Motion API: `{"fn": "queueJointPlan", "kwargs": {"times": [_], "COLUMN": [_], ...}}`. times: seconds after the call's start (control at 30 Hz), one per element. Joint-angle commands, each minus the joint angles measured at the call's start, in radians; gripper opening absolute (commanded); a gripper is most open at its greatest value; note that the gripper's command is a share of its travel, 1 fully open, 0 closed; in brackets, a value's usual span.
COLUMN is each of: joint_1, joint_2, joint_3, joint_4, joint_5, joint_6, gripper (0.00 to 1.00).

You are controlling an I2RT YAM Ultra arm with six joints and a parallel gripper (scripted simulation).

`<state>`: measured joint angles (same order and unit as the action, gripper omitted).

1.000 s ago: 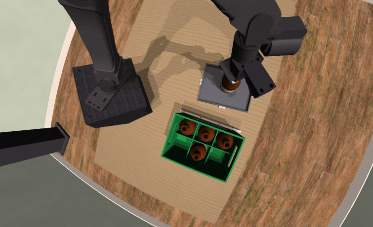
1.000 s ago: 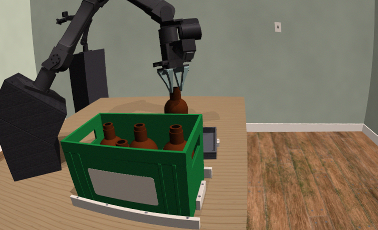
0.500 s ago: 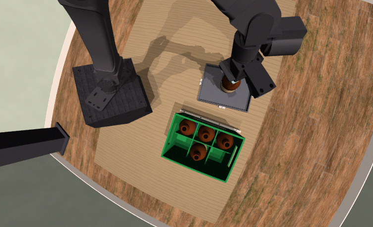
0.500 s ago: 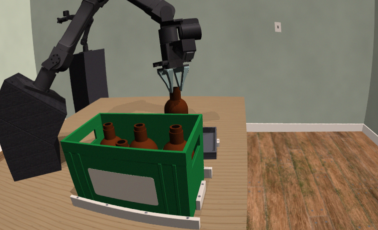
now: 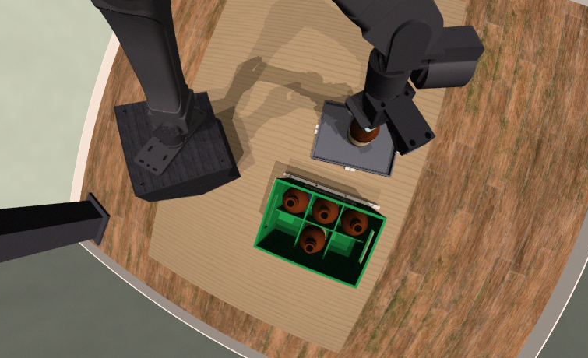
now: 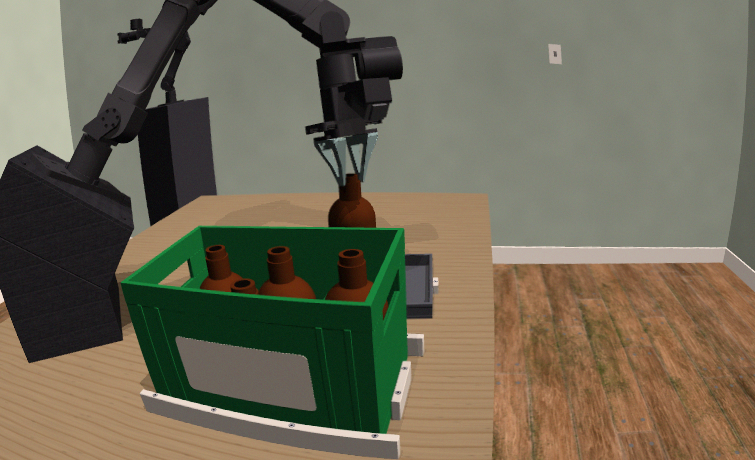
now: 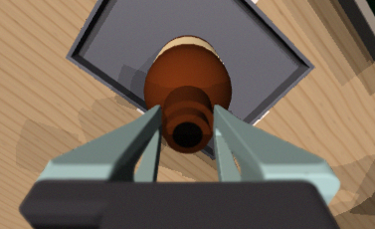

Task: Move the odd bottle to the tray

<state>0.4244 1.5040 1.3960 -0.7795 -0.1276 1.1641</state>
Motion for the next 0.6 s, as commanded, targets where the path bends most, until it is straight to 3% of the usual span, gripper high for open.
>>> {"fn": "queueJointPlan", "kwargs": {"times": [0.0,0.57], "joint_1": [-0.005,-0.015], "joint_2": [-0.019,-0.010], "joint_3": [0.012,-0.032], "joint_4": [0.018,0.052], "joint_5": [0.021,0.019], "joint_6": [0.007,-0.001], "gripper": [0.00,0.00]}}
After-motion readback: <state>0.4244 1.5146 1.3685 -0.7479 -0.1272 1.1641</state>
